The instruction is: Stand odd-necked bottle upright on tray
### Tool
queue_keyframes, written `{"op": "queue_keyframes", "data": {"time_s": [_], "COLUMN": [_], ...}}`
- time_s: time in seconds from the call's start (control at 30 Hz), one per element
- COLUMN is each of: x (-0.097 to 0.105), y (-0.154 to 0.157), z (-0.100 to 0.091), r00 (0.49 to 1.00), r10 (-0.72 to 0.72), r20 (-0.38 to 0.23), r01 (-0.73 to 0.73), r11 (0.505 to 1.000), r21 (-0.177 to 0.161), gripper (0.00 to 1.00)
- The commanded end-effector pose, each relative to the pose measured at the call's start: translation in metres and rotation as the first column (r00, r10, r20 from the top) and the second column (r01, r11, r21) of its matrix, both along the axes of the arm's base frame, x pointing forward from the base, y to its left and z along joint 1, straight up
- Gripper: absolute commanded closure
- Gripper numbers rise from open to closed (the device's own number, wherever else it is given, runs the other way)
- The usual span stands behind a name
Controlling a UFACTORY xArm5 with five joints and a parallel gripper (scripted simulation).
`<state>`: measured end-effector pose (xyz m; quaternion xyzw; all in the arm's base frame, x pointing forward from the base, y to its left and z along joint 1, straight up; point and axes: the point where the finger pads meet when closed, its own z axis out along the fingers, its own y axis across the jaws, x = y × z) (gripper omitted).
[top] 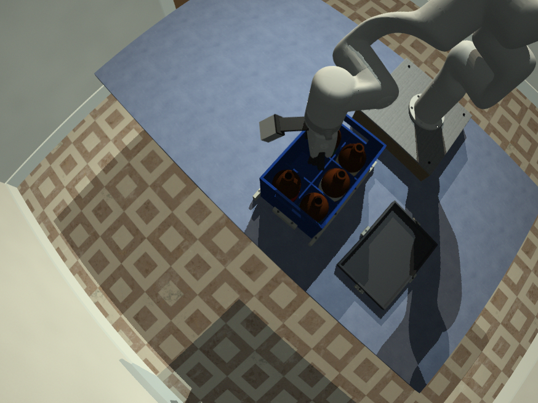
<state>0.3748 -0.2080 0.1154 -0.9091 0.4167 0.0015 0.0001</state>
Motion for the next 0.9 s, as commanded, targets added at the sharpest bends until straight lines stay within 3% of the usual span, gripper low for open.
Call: {"op": "queue_keyframes", "data": {"time_s": [0.0, 0.47, 0.87], "x": [0.001, 0.001, 0.001], "y": [0.000, 0.000, 0.000], "z": [0.007, 0.049, 0.058], "r00": [1.000, 1.000, 1.000], "r10": [0.000, 0.000, 0.000], "r20": [0.002, 0.002, 0.002], "r01": [0.000, 0.000, 0.000], "r11": [1.000, 1.000, 1.000], "r21": [-0.001, -0.001, -0.001], "gripper": [0.35, 0.35, 0.35]}}
